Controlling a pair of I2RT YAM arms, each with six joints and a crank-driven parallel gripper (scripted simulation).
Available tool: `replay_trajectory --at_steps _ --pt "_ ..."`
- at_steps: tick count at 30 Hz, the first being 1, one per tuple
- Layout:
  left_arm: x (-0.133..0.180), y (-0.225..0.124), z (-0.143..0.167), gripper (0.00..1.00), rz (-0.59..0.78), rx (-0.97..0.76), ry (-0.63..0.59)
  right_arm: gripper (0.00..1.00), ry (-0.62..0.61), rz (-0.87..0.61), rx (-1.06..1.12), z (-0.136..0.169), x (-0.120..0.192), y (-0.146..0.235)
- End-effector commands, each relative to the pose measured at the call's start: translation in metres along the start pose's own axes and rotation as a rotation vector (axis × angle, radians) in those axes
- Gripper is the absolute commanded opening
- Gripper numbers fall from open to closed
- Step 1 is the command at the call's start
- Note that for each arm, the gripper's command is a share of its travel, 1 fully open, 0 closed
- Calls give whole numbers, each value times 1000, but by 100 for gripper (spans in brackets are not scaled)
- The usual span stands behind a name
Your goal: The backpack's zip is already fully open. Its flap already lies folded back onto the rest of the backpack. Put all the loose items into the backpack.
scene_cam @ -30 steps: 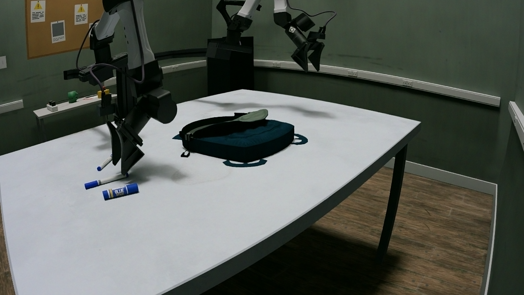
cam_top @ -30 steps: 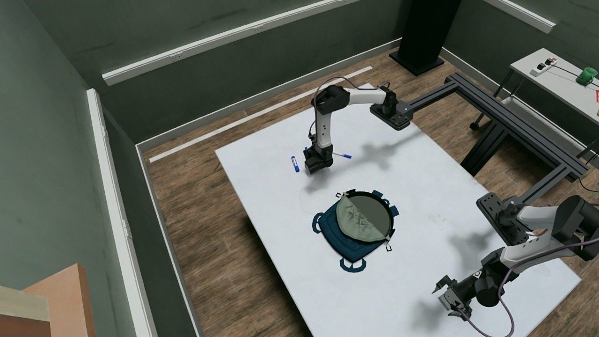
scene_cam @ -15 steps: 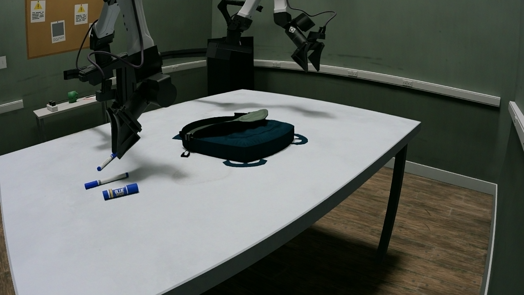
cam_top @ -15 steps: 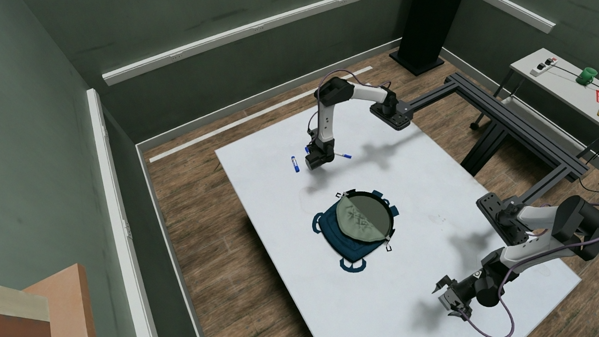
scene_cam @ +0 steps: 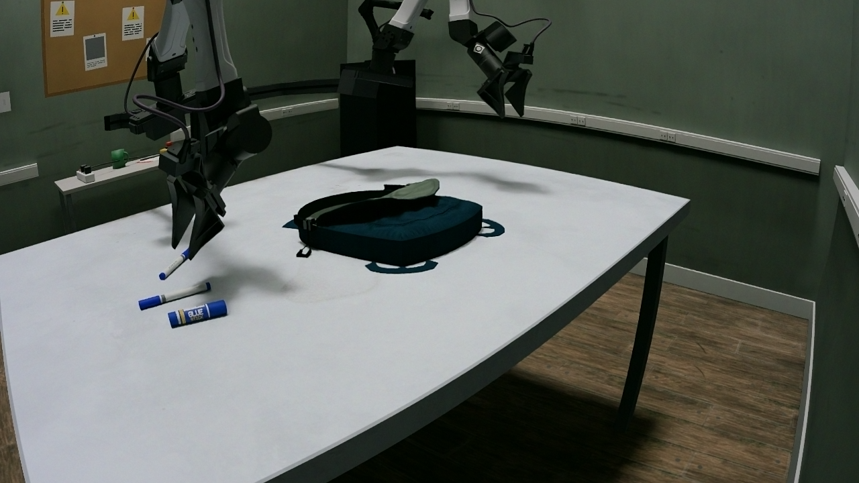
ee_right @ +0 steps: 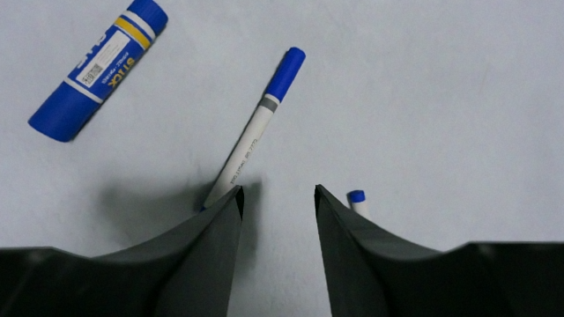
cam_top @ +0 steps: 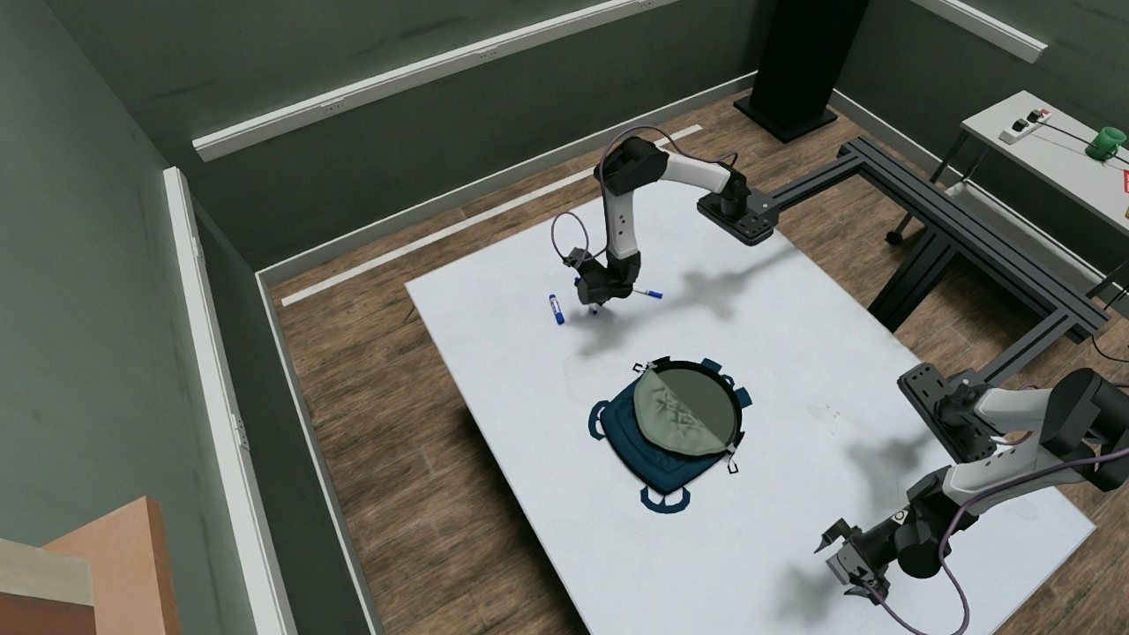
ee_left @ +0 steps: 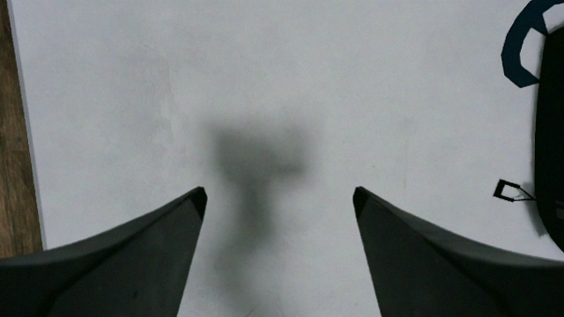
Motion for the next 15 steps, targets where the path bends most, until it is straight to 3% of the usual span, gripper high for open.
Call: replay_trajectory --at_steps 1,10,15 --pt "0 0 -5 90 0 -3 -15 43 -82 -289 181 -21 -2 6" --pt "0 0 -5 90 0 -3 -15 43 -94 -417 472 -25 -7 -1" --pt "0 0 -5 90 0 -3 -15 43 -131 -588 743 -30 -13 -7"
Point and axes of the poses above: on each arm, the point where the finger pads meet when closed, its own x axis back along the fingers, its own y axis across the jaws, z = x × y, the point moved 3 cm from there along x, back along the fingers
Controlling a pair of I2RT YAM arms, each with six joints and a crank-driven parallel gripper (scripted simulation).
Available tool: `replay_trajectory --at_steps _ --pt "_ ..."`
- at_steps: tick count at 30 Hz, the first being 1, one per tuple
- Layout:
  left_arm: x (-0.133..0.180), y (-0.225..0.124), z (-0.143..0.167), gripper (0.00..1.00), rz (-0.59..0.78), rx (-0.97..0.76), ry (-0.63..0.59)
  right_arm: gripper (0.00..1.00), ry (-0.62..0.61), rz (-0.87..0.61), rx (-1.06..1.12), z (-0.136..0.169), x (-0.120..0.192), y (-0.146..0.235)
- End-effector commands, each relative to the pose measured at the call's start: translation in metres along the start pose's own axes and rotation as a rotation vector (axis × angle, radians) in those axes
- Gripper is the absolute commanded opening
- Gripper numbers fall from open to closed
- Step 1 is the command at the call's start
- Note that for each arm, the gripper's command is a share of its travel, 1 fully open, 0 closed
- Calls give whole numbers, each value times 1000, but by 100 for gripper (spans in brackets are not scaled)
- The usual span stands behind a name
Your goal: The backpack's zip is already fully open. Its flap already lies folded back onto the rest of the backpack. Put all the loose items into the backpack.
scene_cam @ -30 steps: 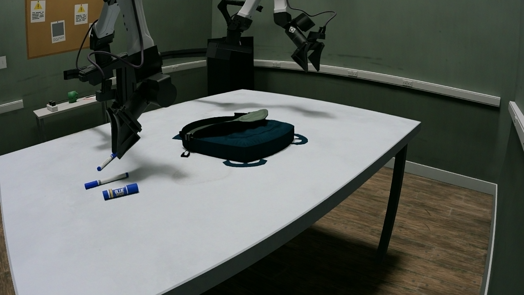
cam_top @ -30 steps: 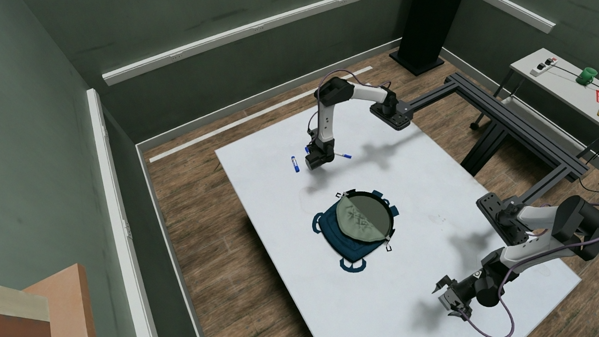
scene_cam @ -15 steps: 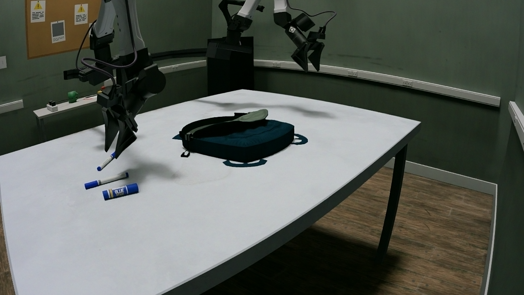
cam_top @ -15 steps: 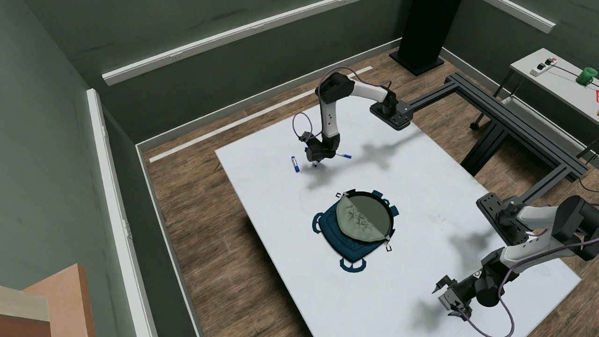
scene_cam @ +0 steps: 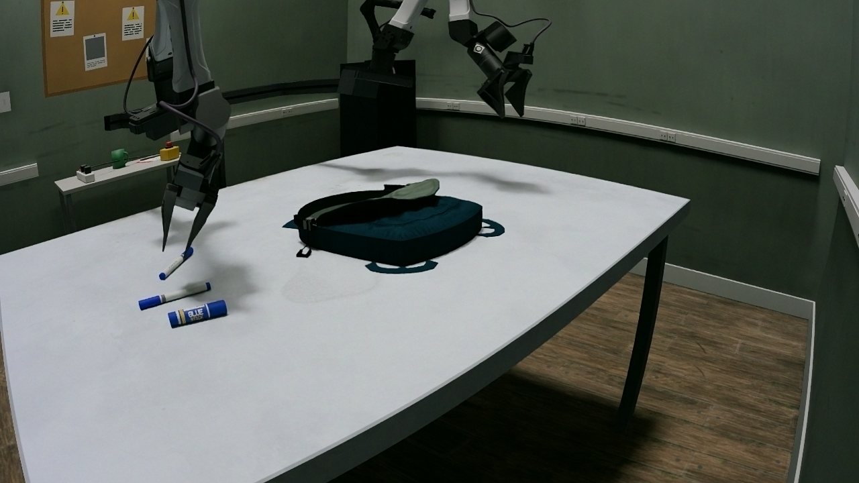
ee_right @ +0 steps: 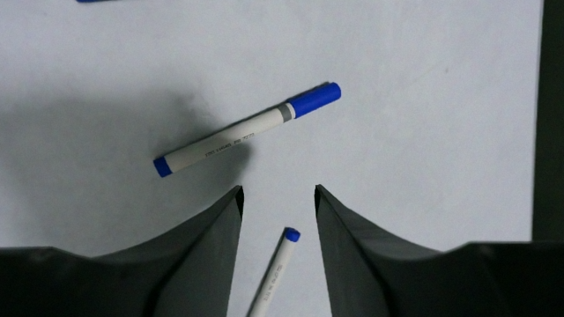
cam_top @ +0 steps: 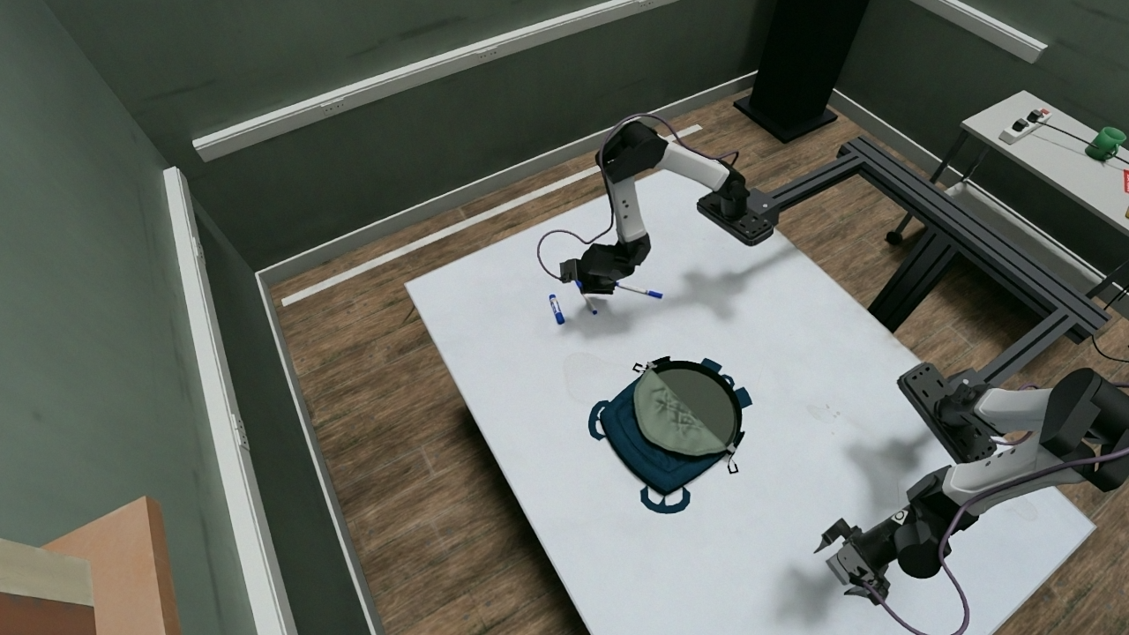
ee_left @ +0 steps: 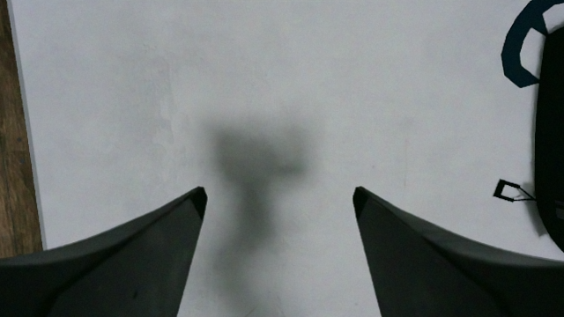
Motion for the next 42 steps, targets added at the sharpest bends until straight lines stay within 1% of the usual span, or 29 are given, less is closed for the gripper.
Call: replay_trajectory --at_steps 1,4,5,6,7,10,12,13,20,22,27,29,30,32,38,40,42 --pt "0 0 -5 90 0 -3 -15 43 -152 -211 234 -24 -4 -5" --pt "0 0 -5 90 0 -3 -15 43 -161 -285 377 -25 -5 -9" --pt "0 0 -5 90 0 -3 -15 43 -143 -315 430 -20 -5 -9" --pt "0 0 -5 90 0 -3 -15 43 -147 -340 478 -20 -6 -11" --pt "0 0 -5 90 0 -3 -15 43 -164 -360 524 -29 -9 -13" --pt "0 0 -5 90 0 -3 -15 43 -173 -432 669 -30 -11 -17" --pt "0 0 -5 90 0 -3 -15 43 -173 -432 669 -30 -11 -17" --pt "0 0 -5 90 0 -3 -15 43 -185 -480 754 -31 -12 -19" --pt "0 0 -5 90 0 -3 -15 43 -192 -639 1090 -36 -16 -28" --pt "0 0 -5 90 0 -3 -15 43 -159 -706 1167 -16 -22 -20" --pt "0 0 -5 90 0 -3 -15 43 -167 -812 1388 -20 -25 -24" --pt "0 0 -5 90 0 -3 -15 43 -167 -812 1388 -20 -25 -24" --pt "0 0 -5 90 0 -3 -15 43 -155 -866 1493 -22 -25 -23" --pt "0 0 -5 90 0 -3 -15 43 -153 -905 1588 -23 -27 -25" --pt "0 0 -5 90 0 -3 -15 43 -151 -917 1608 -19 -25 -26" --pt "0 0 -5 90 0 -3 -15 43 -169 -886 1606 -31 -21 -32" --pt "0 0 -5 90 0 -3 -15 43 -172 -880 1606 -33 -21 -32"
Point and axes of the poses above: on each arm, the point where the finger pads meet when closed, its own x axis back along the fingers, its own y axis across the jaws, z = x × y, the point moved 3 cm from there along x, back along the fingers
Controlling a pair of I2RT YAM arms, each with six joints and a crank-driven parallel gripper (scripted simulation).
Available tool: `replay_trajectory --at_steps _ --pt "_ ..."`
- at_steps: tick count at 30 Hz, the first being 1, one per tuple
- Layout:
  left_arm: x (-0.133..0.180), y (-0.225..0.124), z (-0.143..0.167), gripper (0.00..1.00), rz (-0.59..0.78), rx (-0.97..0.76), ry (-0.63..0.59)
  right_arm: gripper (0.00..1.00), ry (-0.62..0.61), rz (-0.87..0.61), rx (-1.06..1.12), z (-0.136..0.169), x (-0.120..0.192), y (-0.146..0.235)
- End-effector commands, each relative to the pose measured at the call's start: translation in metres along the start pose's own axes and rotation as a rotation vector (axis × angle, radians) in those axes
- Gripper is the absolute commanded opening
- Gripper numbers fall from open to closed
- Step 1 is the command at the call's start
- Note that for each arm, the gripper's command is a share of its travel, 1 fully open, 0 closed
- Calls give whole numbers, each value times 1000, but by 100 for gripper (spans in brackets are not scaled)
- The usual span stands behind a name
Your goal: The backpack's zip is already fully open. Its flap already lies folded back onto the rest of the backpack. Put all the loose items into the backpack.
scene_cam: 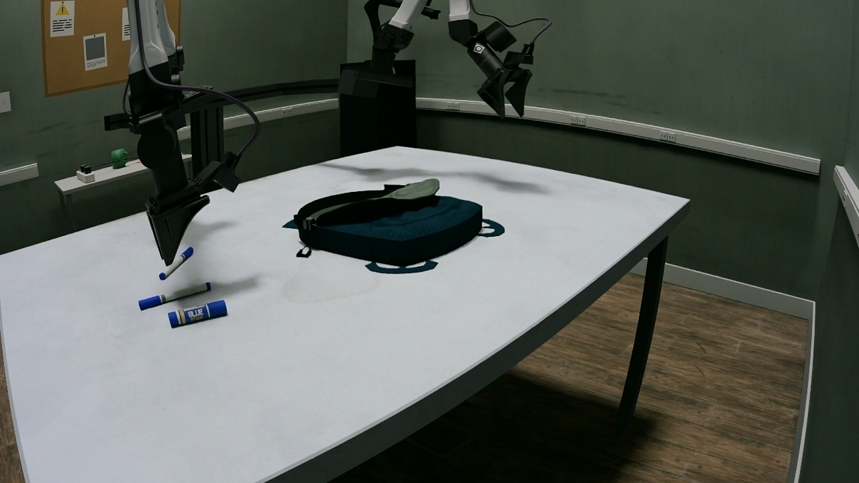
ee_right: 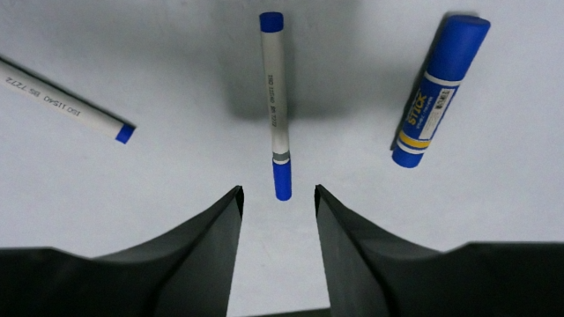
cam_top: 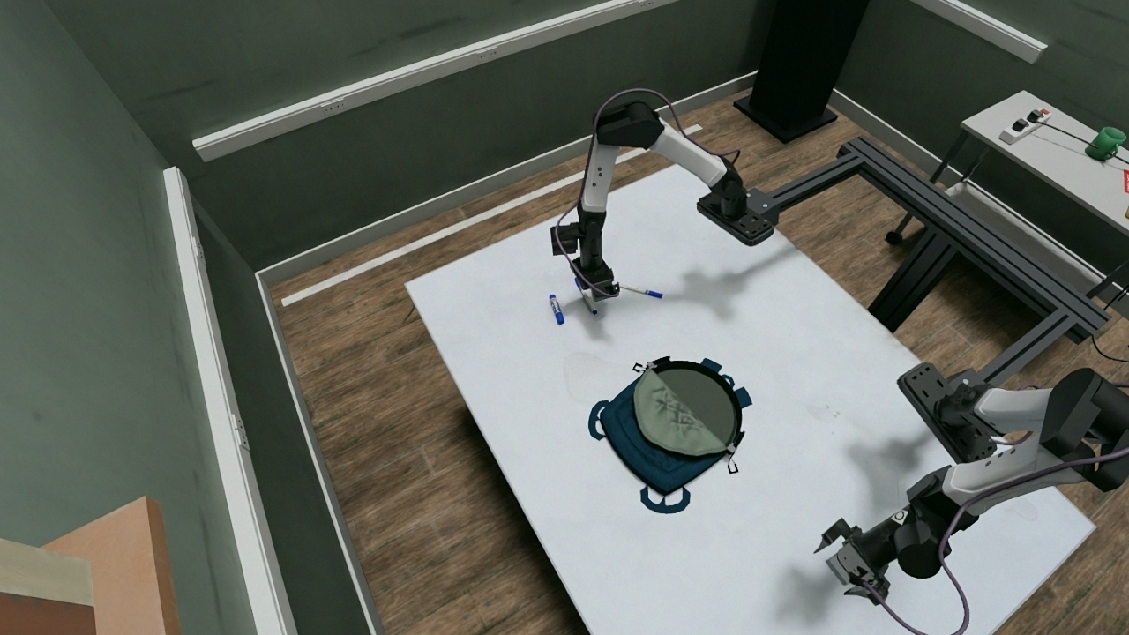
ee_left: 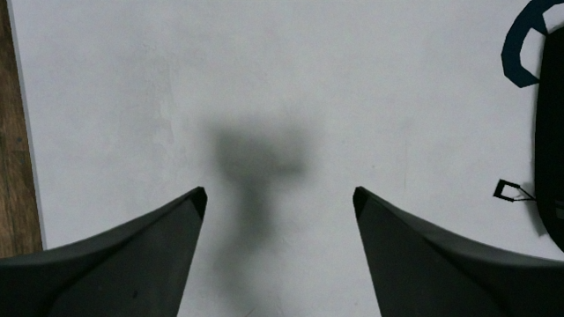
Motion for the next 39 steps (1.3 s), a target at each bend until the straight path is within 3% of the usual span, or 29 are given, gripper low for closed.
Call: replay_trajectory --at_steps 1,7,27,29,30,39 --pt "0 0 -5 90 0 -3 -15 43 -7 -25 29 -3 3 2" --pt "0 0 -5 90 0 -3 -15 43 -8 -37 37 -2 2 1" --pt "0 0 -5 90 0 -3 -15 43 -13 -28 27 11 -64 -2" --pt "0 0 -5 90 0 -3 -15 43 -14 -33 27 12 -63 -3" --pt "0 0 -5 90 0 -3 -15 43 -2 14 29 15 -44 -21" --pt "0 0 -5 90 0 -3 -15 43 -7 -25 29 10 -55 -9"
Point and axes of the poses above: on each arm, the point where the finger pads meet when closed, its own x axis back along the fingers, its own y axis across the jaws, z = x × y, the point moved 3 cm from there along x, back along the fingers
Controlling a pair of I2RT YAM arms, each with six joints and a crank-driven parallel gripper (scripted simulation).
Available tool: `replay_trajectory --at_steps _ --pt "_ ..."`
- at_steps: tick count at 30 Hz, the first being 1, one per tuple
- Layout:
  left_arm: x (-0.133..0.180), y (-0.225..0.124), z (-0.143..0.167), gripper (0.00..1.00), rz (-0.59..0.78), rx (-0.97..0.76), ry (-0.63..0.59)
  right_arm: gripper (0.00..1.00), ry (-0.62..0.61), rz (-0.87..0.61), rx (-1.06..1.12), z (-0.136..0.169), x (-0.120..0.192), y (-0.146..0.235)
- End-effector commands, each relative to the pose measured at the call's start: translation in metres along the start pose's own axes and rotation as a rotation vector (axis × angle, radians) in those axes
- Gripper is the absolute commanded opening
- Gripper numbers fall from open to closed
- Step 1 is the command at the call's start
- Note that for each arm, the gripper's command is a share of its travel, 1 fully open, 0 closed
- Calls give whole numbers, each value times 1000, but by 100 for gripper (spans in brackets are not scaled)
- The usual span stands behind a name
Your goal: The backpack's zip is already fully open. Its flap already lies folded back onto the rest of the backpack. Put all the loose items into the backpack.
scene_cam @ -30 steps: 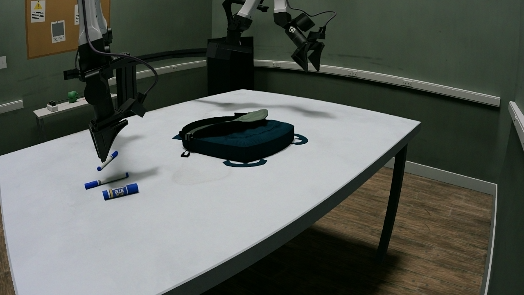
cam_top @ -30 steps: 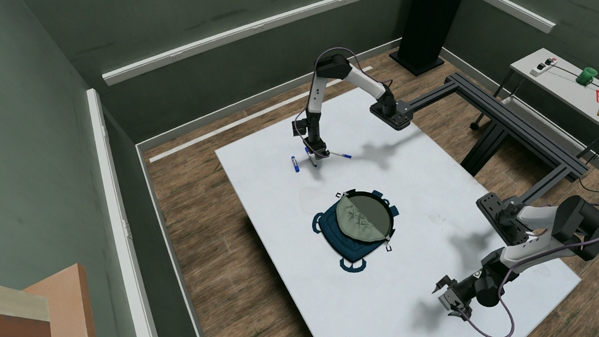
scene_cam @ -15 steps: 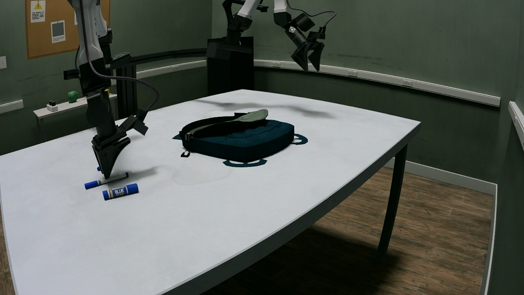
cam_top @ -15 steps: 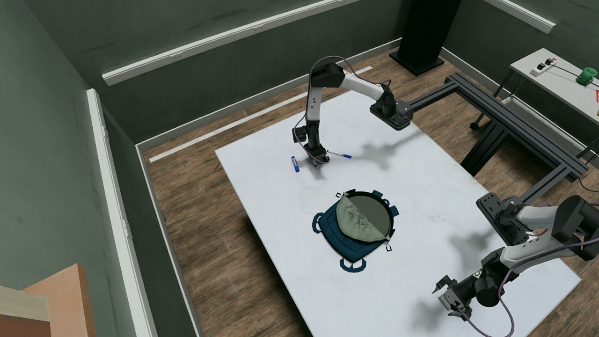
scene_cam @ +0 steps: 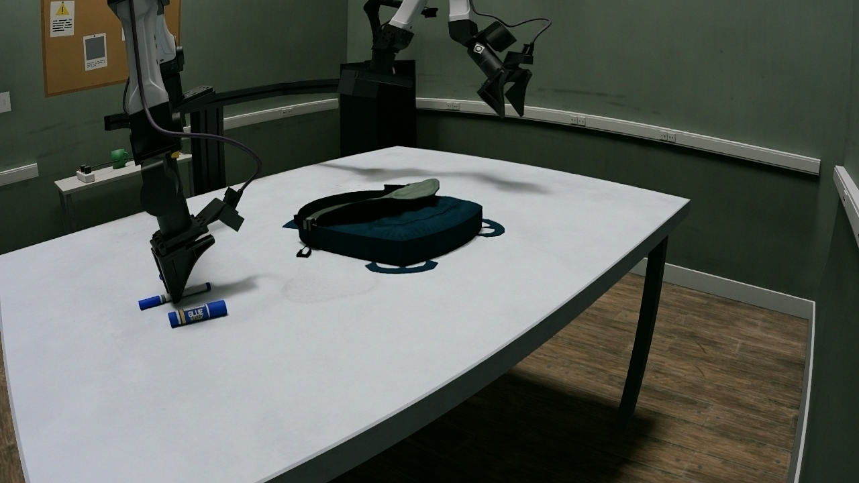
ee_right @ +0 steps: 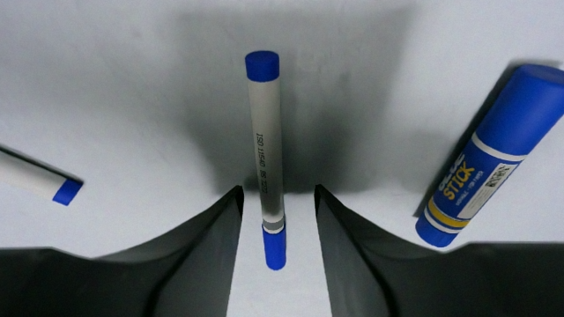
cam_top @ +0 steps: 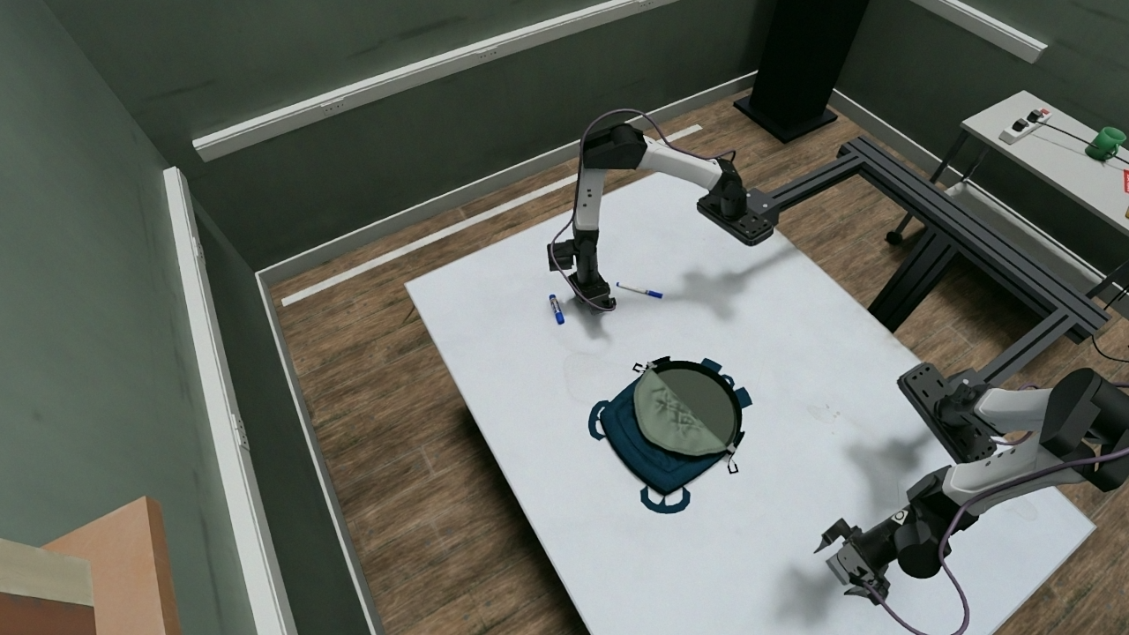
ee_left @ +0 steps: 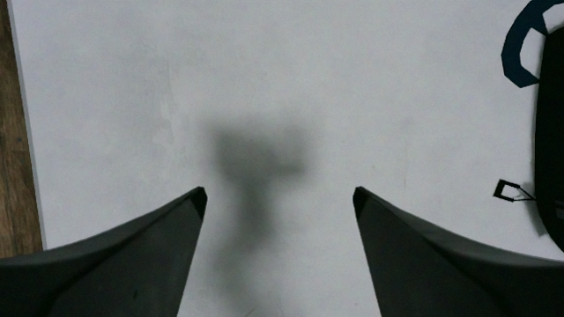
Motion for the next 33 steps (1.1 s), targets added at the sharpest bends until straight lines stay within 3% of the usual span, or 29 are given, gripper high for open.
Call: replay_trajectory --at_steps 1,6,7,12,13,20,21,33 --pt "0 0 -5 90 0 -3 -15 34 -1 8 6 -1 3 -4" --pt "0 0 -5 90 0 -3 -15 34 -1 8 6 -1 3 -5" --pt "0 0 -5 90 0 -3 -15 25 -1 8 6 -1 3 -5" --pt "0 0 -5 90 0 -3 -15 25 -1 8 6 -1 3 -5" --pt "0 0 -5 90 0 -3 -15 16 -1 8 6 -1 3 -5" --pt "0 0 -5 90 0 -3 -15 16 -1 8 6 -1 3 -5" --pt "0 0 -5 90 0 -3 -15 6 -1 8 6 -1 3 -5" --pt "0 0 -5 90 0 -3 -15 6 -1 8 6 -1 3 -6"
Point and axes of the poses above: on each arm, the point where the finger pads meet when closed, its own x axis back along the fingers, its own y axis across the jaws, z = x × y, the point moved 3 cm from there along x, back along the fingers
